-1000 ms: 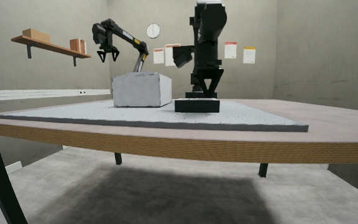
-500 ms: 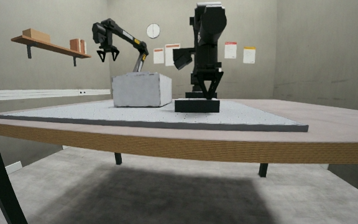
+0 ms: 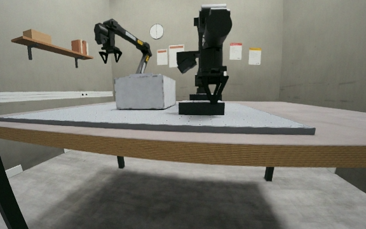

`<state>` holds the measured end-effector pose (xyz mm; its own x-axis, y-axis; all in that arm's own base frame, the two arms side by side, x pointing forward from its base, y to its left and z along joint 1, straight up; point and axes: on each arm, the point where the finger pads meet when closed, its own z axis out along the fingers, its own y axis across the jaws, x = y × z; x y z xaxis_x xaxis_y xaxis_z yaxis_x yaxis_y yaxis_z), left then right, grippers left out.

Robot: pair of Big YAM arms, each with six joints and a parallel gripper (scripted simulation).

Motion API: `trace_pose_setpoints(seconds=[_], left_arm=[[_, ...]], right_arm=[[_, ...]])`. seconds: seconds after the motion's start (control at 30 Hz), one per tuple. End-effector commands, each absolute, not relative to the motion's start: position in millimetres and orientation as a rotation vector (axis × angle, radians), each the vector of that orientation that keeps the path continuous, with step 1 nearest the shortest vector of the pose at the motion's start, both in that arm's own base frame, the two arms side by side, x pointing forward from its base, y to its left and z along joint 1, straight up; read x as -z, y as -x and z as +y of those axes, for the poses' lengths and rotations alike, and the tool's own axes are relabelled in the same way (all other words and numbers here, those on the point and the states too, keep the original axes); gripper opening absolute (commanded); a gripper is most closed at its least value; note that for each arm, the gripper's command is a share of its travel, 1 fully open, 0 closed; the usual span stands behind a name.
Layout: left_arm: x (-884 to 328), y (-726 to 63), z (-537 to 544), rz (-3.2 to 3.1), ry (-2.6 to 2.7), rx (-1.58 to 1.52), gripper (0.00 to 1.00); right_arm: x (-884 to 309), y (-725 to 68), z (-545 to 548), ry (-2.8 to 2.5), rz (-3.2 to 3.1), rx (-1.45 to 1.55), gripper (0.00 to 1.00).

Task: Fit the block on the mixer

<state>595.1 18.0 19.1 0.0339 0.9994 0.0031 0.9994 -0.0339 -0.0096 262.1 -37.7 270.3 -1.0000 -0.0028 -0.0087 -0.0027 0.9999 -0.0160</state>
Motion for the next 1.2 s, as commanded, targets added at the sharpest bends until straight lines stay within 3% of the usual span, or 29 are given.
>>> trace_pose_setpoints(seconds=[0.0, 1.17], left_arm=[[-16, -601, 21, -2.191, 2.250, 0.008, 1.00], [-14, -613, 23, -2.206, 2.256, 0.032, 1.00]], right_arm=[[-263, -262, -40, -0.006, 3.149, 0.023, 1.00], [-299, -274, -42, -0.008, 3.051, 0.044, 1.00]])
